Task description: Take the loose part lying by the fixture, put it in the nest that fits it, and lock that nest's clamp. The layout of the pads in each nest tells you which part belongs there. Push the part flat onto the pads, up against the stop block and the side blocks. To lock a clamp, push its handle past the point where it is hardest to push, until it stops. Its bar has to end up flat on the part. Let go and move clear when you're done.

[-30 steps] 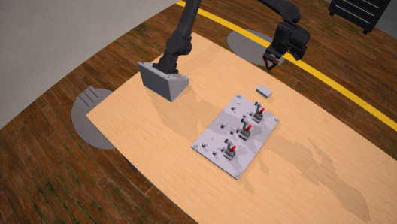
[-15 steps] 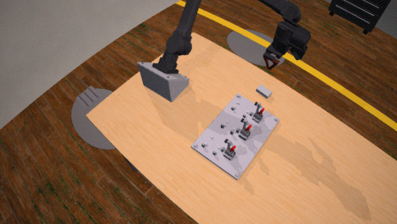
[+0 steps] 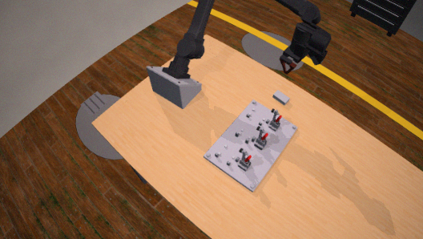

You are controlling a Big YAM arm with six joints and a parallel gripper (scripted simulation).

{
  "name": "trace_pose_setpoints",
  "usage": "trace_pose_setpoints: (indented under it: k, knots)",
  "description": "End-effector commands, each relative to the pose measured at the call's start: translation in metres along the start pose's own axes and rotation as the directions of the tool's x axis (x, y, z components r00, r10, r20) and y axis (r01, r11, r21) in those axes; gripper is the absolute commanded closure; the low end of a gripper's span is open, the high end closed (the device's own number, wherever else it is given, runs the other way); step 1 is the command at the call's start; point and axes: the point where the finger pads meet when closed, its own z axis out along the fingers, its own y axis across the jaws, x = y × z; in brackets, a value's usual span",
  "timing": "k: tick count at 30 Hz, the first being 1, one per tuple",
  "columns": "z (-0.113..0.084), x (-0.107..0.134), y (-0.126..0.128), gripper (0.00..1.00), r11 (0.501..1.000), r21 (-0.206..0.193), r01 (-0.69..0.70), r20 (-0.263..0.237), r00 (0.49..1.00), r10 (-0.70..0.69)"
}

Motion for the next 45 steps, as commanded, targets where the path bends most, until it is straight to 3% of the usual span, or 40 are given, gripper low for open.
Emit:
trace_pose_setpoints:
  k: [1, 45]
  knots:
    - [-0.0187, -0.0089, 0.0134, 0.08, 1.0, -0.005, -0.01, 0.038, 0.999, 0.01]
    - [-0.014, -0.0082, 0.0179, 0.08, 1.0, -0.004, 0.0, 0.027, 1.0, 0.0]
